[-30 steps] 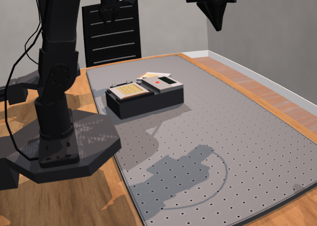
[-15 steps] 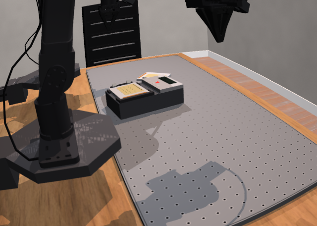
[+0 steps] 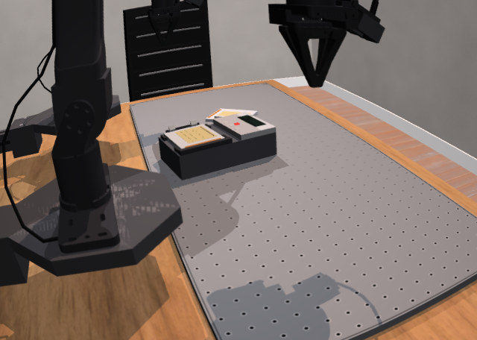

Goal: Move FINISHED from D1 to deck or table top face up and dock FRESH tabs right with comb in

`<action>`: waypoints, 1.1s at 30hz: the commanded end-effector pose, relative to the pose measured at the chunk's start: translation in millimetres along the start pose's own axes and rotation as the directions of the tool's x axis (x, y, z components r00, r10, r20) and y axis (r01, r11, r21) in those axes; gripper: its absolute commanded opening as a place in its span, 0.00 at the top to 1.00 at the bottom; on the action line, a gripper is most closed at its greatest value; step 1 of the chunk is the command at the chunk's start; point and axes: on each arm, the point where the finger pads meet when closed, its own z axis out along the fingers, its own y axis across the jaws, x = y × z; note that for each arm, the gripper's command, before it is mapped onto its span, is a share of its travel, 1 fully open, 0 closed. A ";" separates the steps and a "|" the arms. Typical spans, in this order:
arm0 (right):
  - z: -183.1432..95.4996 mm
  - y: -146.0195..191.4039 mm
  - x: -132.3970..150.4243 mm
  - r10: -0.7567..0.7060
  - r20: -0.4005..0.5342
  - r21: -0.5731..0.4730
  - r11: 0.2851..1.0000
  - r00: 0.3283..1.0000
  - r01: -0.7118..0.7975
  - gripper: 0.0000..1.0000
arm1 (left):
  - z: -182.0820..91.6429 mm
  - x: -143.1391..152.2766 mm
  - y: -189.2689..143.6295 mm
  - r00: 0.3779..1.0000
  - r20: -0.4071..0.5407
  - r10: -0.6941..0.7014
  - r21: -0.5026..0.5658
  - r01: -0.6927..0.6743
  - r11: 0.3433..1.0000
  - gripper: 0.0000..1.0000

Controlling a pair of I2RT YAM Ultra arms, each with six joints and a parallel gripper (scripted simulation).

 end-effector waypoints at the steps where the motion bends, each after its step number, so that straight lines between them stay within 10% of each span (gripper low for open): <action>1: -4.4 -3.3 11.3 0.040 0.014 -0.016 0.999 0.999 -0.039 1.00 | -3.1 -5.9 3.0 1.000 0.023 -0.001 -0.005 0.001 1.000 1.00; 33: 5.4 -22.5 38.0 0.040 0.014 -0.016 0.999 0.999 -0.039 1.00 | 16.2 -52.5 -65.3 0.995 0.052 -0.089 0.076 0.085 0.994 1.00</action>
